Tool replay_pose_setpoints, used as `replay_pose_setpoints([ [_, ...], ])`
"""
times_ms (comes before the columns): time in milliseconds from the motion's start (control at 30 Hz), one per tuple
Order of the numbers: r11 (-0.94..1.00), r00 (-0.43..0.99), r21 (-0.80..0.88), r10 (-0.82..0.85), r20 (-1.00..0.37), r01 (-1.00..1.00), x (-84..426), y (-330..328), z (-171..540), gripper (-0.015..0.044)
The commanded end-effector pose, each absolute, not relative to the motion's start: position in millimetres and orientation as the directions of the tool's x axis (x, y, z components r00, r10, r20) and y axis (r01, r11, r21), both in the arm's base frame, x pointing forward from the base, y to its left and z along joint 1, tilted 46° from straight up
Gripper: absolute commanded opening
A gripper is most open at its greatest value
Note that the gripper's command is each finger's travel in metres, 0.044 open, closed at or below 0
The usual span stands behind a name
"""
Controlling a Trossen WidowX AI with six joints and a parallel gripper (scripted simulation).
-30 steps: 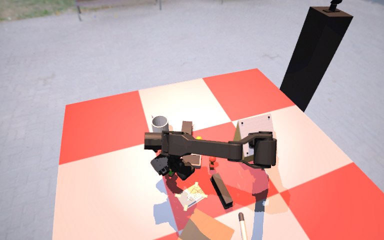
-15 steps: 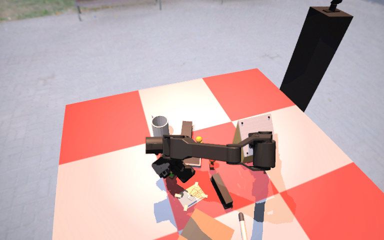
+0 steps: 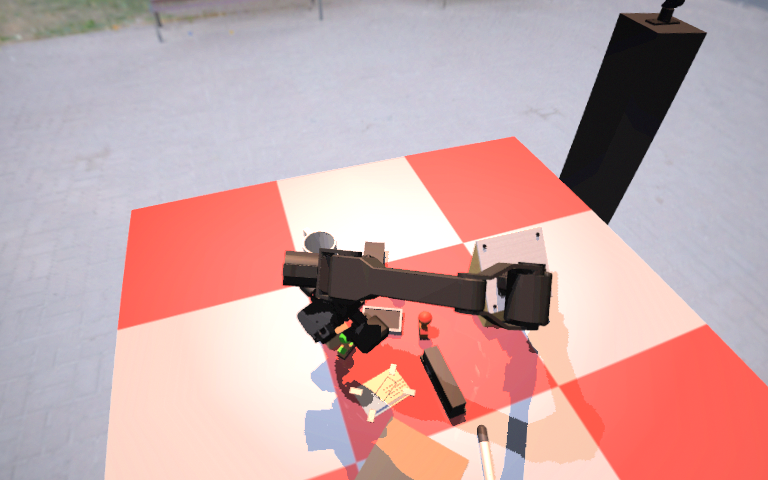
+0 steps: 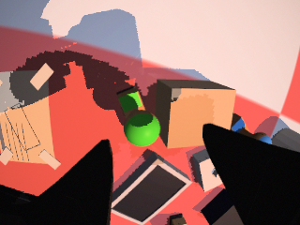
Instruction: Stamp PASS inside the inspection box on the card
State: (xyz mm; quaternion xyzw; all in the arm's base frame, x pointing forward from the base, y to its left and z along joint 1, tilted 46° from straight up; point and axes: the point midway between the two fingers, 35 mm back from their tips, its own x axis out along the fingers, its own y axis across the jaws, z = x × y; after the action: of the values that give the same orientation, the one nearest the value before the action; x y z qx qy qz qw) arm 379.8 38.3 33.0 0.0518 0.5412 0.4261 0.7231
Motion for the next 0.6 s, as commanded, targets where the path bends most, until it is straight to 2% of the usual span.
replay_pose_setpoints([
  [0, 0.637, 0.066, 0.527, 0.67, -0.74, -0.563, 382.5, -5.9, 76.0, 0.0254],
  [567, 0.636, 0.066, 0.528, 0.671, -0.739, -0.562, 381.2, -13.5, 84.4, 0.0254],
])
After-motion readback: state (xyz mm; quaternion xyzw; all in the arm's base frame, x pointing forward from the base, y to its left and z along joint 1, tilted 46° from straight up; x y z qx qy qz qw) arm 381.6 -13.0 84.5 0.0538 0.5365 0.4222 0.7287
